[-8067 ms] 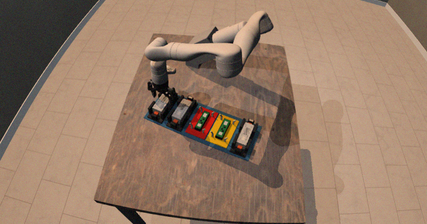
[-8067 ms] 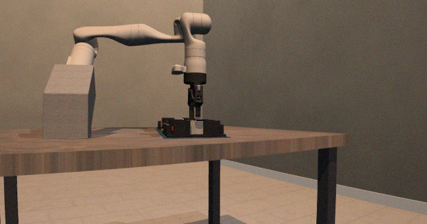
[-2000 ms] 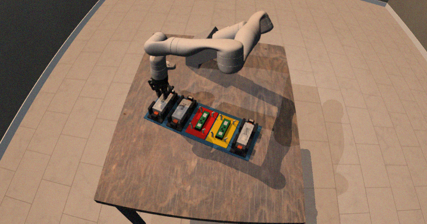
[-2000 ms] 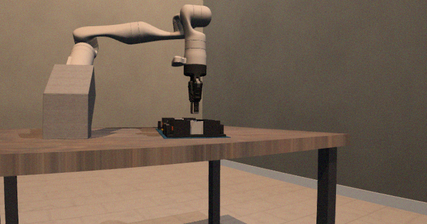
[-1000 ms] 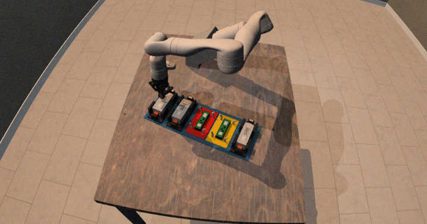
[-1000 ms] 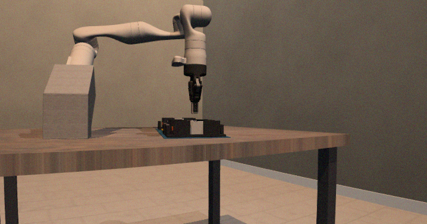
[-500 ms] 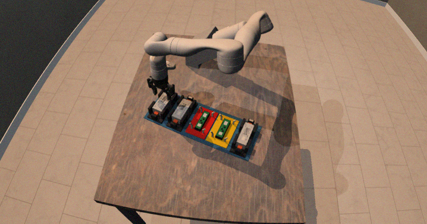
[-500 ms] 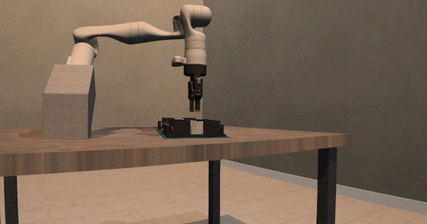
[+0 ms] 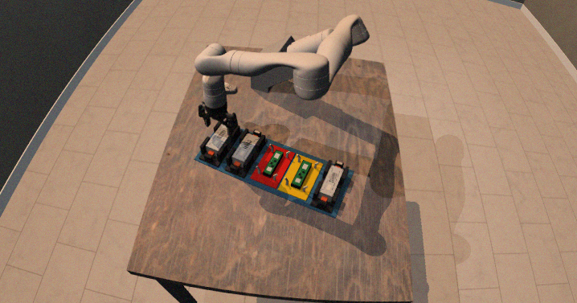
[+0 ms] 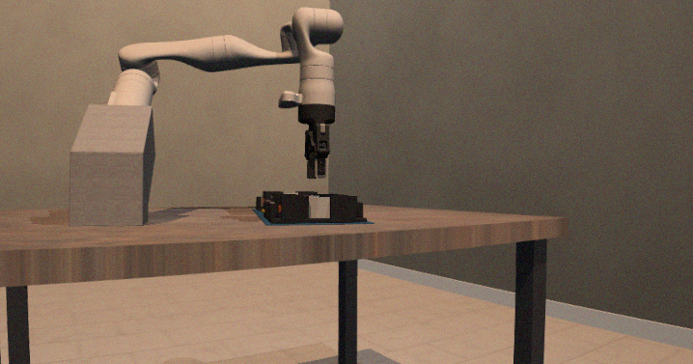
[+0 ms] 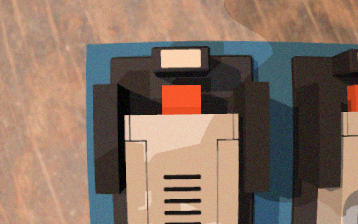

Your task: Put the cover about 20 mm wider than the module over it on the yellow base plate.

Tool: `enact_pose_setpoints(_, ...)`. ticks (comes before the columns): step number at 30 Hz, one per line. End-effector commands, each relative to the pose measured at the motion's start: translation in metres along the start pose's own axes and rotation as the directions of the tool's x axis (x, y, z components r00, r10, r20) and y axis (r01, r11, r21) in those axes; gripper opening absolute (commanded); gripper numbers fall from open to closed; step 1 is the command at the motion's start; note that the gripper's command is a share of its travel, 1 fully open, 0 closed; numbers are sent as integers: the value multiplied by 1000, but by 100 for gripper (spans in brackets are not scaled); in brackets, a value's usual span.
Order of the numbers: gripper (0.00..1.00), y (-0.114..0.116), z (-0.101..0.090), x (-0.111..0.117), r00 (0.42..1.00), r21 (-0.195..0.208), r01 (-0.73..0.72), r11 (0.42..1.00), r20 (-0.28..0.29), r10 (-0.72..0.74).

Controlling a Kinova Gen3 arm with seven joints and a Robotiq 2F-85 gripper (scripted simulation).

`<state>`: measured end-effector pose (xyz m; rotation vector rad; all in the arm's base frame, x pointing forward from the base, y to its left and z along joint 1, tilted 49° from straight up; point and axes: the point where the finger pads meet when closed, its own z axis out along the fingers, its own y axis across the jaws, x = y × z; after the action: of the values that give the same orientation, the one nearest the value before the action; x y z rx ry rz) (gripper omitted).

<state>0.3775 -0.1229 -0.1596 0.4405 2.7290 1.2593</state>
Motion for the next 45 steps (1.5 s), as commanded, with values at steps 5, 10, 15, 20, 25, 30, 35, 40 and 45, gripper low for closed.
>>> enact_pose_setpoints(5,100,0,0,0,1000,1,0,1000,2,0)
enact_pose_setpoints(10,100,0,5,-1,1000,1,0,1000,2,0)
enact_pose_setpoints(15,100,0,9,-1,1000,1,0,1000,2,0)
enact_pose_setpoints(20,100,0,9,-1,1000,1,0,1000,2,0)
enact_pose_setpoints(25,100,0,13,-1,1000,1,0,1000,2,0)
enact_pose_setpoints(30,100,0,18,-1,1000,1,0,1000,2,0)
enact_pose_setpoints(35,100,0,19,-1,1000,1,0,1000,2,0)
enact_pose_setpoints(40,100,0,21,-1,1000,1,0,1000,2,0)
enact_pose_setpoints(45,100,0,26,-1,1000,1,0,1000,2,0)
